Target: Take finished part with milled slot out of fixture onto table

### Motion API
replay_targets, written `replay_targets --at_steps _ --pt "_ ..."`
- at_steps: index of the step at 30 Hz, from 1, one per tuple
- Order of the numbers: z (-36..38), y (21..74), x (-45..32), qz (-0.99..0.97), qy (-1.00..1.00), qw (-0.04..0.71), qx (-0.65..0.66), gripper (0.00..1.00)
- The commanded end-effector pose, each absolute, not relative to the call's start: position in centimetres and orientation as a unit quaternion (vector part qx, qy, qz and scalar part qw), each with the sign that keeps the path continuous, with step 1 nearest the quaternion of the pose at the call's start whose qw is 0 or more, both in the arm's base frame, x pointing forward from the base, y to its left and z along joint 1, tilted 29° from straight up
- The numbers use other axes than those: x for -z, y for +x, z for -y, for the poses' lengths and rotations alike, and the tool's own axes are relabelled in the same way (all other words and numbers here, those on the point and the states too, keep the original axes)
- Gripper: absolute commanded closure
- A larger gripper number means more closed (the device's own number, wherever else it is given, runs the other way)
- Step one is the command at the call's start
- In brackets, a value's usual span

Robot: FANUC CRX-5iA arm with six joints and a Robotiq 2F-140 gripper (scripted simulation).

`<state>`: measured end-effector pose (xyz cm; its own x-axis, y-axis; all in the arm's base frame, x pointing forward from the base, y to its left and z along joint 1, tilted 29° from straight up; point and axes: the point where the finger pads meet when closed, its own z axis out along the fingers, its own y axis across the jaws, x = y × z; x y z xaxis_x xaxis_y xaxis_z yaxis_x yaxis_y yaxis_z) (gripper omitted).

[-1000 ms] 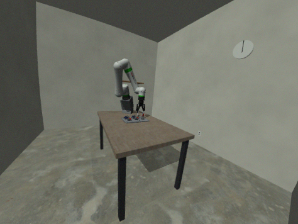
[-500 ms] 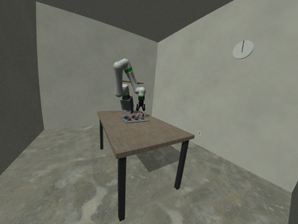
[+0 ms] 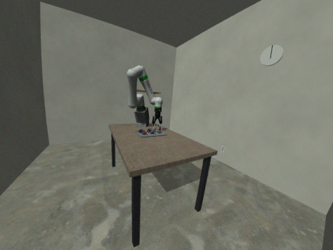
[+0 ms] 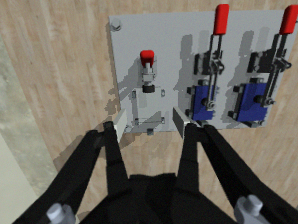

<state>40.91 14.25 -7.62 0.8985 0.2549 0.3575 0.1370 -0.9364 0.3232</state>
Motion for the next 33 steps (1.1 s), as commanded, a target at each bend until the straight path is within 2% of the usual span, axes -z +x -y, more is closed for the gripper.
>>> replay_targets --at_steps 1,33 --pt "-14.3 40.9 7.6 -0.102 0.963 0.146 -0.201 0.42" --pt "-13.7 41.9 9.7 -0.102 0.963 0.146 -0.201 0.42"
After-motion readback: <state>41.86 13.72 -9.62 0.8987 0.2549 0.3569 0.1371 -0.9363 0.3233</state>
